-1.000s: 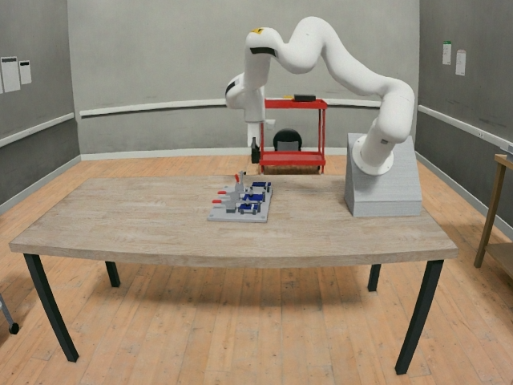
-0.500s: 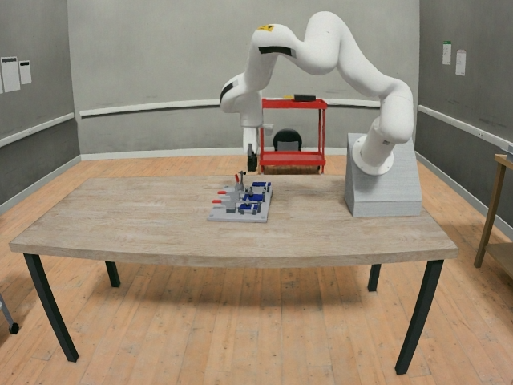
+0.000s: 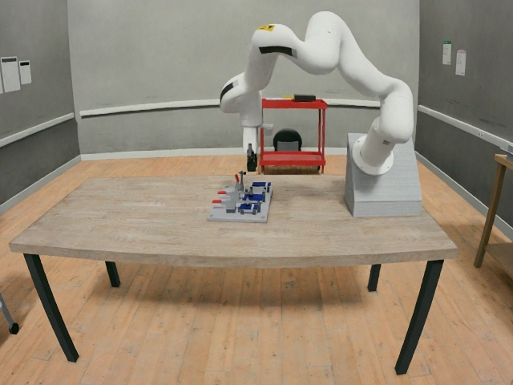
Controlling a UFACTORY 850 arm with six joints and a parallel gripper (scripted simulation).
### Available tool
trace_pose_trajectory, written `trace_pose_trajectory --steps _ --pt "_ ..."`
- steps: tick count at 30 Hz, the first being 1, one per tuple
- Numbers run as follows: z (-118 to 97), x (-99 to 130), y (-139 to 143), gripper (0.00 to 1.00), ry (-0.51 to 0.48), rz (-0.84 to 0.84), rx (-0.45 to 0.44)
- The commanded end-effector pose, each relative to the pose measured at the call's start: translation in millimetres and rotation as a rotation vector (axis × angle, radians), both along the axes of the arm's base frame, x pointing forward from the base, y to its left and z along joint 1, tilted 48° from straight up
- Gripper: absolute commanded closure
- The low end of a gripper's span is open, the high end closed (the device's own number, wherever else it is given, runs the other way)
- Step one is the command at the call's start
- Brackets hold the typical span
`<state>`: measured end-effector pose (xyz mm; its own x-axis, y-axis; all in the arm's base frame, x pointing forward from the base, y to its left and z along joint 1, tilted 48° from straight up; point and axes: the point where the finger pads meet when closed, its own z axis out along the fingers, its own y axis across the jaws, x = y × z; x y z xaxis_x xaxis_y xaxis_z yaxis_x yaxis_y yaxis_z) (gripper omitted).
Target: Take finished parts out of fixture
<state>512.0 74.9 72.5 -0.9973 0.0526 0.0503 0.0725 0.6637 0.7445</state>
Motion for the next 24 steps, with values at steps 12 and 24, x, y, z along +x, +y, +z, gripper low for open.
trace_pose_trajectory --steps 12,24 --pt "-22.6 0.9 25.4 0.52 -0.001 -0.001 0.000" --pt "-39.4 1.1 44.2 0.52 -0.001 -0.001 0.000"
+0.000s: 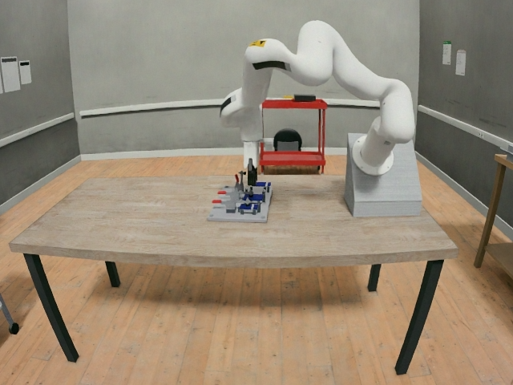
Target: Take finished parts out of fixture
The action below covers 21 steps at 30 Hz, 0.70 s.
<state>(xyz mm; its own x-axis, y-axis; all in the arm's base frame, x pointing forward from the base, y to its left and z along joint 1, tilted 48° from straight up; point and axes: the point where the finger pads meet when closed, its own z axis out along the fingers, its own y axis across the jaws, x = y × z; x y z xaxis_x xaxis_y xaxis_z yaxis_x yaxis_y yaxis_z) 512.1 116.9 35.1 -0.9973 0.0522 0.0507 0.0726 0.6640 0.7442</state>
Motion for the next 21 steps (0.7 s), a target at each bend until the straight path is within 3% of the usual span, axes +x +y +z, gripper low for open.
trace_pose_trajectory --steps 1,6,14,21 --pt "-2.0 1.0 2.3 0.52 -0.002 -0.001 0.000" --pt "-2.2 4.6 2.1 0.52 -0.002 -0.001 0.000" --pt "-3.4 28.8 0.8 0.52 -0.002 -0.001 0.000" --pt "-5.9 79.3 -1.9 0.52 -0.002 -0.001 0.000"
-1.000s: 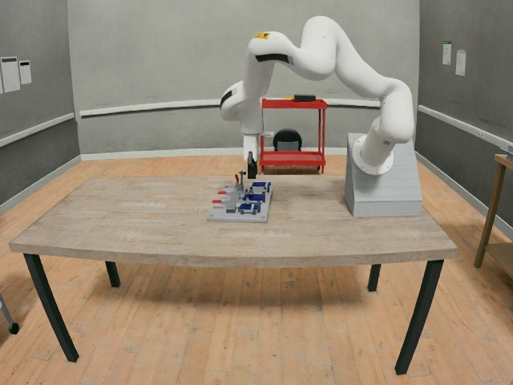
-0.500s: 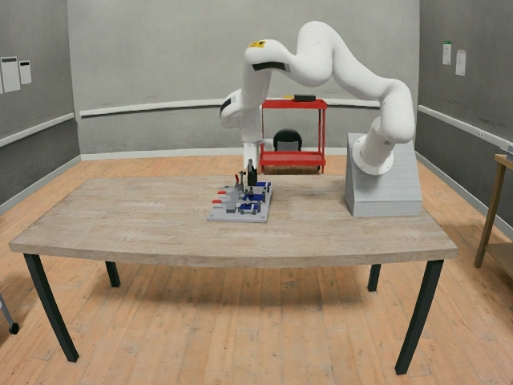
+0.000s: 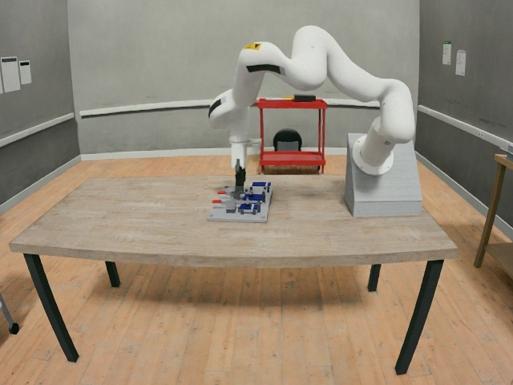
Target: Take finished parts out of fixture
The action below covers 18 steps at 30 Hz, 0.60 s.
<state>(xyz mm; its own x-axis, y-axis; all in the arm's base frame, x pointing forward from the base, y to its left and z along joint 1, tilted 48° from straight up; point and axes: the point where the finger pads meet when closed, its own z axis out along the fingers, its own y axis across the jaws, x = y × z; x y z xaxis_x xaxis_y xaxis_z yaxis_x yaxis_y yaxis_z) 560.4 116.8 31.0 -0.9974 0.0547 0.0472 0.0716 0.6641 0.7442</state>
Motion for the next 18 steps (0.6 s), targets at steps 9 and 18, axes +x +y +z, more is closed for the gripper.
trace_pose_trajectory --steps 9,18 --pt "-4.2 81.6 -4.5 0.52 0.002 0.001 0.001" --pt "-5.0 98.7 -5.4 0.52 0.002 0.001 0.001"
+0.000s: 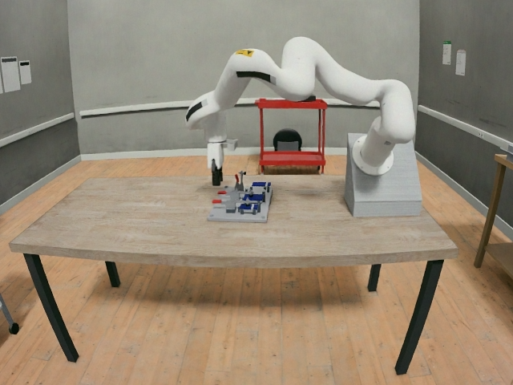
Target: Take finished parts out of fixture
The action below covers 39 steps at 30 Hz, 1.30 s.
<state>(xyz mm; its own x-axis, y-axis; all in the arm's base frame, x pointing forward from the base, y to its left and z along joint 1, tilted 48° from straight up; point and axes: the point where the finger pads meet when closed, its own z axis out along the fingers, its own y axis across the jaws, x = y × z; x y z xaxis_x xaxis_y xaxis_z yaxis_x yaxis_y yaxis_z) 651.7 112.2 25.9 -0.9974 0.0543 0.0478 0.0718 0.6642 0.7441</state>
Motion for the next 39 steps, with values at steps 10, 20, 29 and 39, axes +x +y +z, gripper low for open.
trace_pose_trajectory --steps 10,20,29,39 --pt "-1.5 7.6 0.9 0.52 0.001 0.001 0.001" --pt "-17.7 7.8 19.1 0.52 0.001 0.001 0.001" --pt "-33.6 8.0 36.9 0.52 0.001 0.001 0.001" --pt "-45.0 8.1 49.7 0.52 0.001 0.001 0.001"
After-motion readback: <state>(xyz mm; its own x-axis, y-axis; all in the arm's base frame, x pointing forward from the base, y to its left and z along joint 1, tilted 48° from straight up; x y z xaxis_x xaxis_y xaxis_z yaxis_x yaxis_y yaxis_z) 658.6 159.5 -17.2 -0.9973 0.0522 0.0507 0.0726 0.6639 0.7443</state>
